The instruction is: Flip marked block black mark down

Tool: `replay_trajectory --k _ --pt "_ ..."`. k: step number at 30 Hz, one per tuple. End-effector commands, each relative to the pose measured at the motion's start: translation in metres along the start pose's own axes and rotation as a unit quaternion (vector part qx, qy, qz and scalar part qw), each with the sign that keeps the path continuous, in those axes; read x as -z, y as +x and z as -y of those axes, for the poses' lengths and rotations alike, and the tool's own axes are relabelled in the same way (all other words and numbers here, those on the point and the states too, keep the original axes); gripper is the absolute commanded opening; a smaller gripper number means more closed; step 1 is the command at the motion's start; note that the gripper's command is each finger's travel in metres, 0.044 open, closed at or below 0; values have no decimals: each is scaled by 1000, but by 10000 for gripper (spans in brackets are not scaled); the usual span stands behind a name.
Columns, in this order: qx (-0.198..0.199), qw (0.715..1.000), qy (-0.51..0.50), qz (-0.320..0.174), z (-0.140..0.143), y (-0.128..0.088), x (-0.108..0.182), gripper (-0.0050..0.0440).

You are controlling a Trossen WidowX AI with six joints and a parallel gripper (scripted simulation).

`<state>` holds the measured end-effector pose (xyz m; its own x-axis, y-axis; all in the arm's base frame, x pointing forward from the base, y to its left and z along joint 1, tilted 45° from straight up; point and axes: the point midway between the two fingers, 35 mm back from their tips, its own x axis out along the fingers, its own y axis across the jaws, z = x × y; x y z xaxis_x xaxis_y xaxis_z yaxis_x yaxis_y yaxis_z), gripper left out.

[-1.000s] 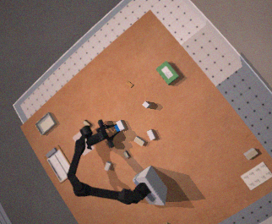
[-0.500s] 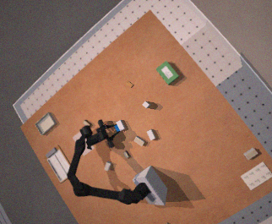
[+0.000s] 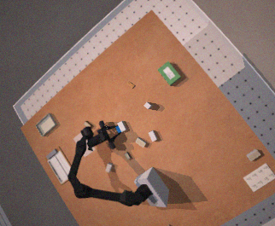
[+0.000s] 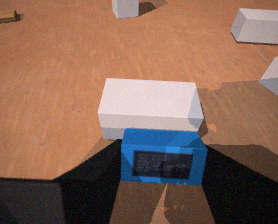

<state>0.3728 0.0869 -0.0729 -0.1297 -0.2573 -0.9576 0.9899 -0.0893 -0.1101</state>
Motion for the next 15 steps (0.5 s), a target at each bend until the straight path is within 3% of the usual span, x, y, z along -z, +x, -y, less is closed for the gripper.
replay_trajectory --k 1,15 --pt "-6 1000 4 -4 -3 -3 1 217" --pt "-6 1000 4 -4 -3 -3 1 226"
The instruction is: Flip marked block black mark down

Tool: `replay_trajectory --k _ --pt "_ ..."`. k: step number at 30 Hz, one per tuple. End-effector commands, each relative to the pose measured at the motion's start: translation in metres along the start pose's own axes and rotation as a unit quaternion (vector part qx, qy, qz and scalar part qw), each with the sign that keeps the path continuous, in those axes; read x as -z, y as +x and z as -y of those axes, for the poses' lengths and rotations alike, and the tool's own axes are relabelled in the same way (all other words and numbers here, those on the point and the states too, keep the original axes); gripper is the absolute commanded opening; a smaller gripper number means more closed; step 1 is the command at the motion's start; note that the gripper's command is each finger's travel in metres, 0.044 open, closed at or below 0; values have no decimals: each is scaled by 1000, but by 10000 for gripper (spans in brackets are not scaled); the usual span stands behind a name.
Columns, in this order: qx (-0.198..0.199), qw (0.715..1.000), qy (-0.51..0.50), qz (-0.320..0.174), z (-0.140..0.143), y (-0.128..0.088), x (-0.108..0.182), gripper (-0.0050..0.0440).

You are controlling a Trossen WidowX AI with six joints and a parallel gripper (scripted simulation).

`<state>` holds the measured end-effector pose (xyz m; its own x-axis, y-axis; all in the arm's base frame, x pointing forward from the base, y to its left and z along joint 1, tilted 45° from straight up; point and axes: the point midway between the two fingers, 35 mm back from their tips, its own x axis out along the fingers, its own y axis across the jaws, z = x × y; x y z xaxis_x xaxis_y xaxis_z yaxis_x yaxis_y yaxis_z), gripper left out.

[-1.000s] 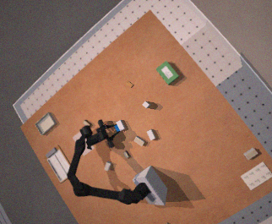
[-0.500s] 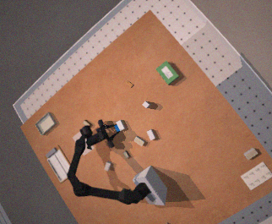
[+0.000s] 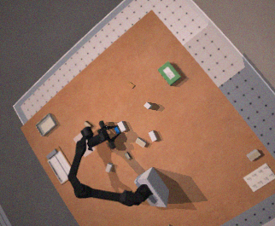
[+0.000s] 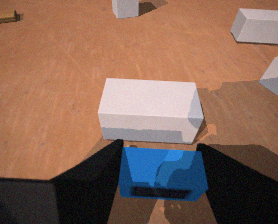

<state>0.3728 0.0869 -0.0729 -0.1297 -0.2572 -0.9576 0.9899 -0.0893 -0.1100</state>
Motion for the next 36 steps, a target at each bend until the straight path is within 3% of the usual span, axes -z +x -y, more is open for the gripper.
replay_trajectory --k 1,6,7,36 --pt "-6 1000 4 -4 -3 -3 1 226" --pt "-6 1000 4 -4 -3 -3 1 228" --pt "-6 1000 4 -4 -3 -3 1 440" --pt "-6 1000 4 -4 -3 -3 1 440"
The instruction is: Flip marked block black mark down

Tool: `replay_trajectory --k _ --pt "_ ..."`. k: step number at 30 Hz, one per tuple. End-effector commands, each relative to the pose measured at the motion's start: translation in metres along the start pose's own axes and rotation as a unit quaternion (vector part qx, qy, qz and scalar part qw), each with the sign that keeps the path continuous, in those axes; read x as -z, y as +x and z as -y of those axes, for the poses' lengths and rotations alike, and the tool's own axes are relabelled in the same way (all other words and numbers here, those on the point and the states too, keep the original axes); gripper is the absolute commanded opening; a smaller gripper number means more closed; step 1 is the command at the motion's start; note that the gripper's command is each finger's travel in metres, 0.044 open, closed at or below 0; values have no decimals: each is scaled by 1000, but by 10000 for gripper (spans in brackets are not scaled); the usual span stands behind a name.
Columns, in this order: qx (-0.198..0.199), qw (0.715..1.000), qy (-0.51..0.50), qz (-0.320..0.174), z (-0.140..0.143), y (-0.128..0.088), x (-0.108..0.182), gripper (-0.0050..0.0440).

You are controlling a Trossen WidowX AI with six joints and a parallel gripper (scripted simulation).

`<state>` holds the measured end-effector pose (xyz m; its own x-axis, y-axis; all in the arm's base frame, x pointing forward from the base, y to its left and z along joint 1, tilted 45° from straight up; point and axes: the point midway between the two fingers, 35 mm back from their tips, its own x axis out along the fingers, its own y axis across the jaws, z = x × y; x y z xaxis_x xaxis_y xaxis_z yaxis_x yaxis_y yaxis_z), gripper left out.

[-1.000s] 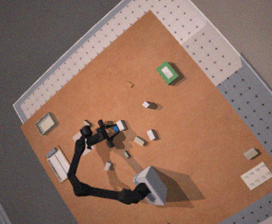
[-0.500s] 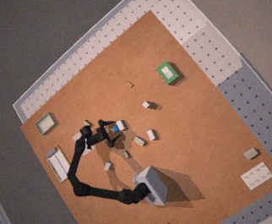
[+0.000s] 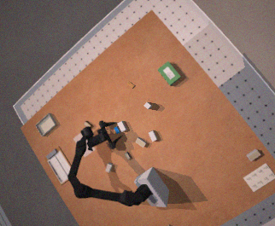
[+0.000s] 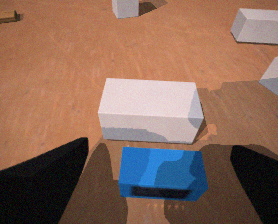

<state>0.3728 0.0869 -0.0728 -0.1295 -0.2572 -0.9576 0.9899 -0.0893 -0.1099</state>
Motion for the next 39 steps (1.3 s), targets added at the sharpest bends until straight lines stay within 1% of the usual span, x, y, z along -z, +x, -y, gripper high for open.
replay_trajectory --k 1,6,9,11,17,19,25,30,39 --pt "-6 1000 4 -4 -3 -3 1 440" --pt "-6 1000 4 -4 -3 -4 1 440" --pt "-12 1000 4 -6 -4 -9 -5 440" --pt "-13 1000 4 -4 -4 -9 -10 440" --pt "-13 1000 4 -3 -4 -6 -36 440" --pt "-13 1000 4 -3 -4 -6 -36 440" --pt "-13 1000 4 -2 -3 -3 -67 440" --pt "-12 1000 4 -1 -3 -1 -84 440" --pt "-12 1000 4 -2 -3 0 -89 440"
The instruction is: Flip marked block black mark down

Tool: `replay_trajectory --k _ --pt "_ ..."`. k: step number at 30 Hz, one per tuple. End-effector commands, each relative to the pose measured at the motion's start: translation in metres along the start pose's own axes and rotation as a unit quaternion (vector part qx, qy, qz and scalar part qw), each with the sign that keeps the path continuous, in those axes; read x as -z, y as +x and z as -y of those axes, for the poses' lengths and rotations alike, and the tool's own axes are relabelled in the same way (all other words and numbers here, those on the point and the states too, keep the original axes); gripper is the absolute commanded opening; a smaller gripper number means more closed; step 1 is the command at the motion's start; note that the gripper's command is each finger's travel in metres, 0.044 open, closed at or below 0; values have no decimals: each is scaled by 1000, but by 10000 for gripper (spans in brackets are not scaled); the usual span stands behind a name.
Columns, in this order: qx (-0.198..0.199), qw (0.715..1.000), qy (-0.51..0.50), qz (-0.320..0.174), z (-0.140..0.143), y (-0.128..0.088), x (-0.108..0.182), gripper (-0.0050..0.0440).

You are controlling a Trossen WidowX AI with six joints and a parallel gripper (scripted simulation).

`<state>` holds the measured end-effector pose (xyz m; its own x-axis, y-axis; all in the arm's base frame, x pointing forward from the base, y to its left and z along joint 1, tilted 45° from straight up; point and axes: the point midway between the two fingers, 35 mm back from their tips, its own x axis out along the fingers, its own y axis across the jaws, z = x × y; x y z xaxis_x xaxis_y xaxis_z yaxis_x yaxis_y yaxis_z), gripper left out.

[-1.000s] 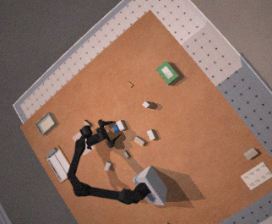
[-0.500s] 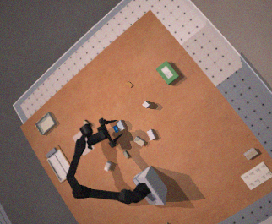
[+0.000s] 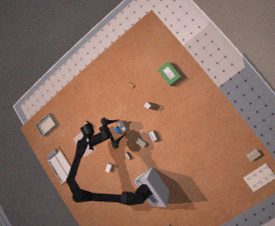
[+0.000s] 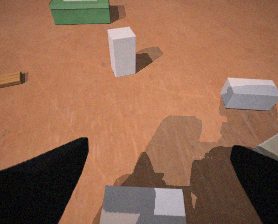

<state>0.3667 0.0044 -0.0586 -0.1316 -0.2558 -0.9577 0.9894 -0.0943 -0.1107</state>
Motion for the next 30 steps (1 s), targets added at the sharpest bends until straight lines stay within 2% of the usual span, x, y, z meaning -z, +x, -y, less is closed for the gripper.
replay_trajectory --k 1,6,12,14,19,25,26,29,30 --pt "-13 1000 2 -3 -4 -9 -5 440" --pt "-13 1000 2 -20 -3 -11 -5 440" --pt "-17 996 0 -83 -4 -20 -6 440" --pt "-17 996 0 -83 -4 -20 -6 440" --pt "-16 986 0 -168 -3 -31 -9 440" --pt "-25 957 -1 -289 -7 -50 -13 440" --pt "-14 951 -1 -309 -6 -45 -12 440" --pt "-13 931 -1 -366 -6 -52 -14 440" --pt "-13 931 -1 -366 -6 -52 -14 440"
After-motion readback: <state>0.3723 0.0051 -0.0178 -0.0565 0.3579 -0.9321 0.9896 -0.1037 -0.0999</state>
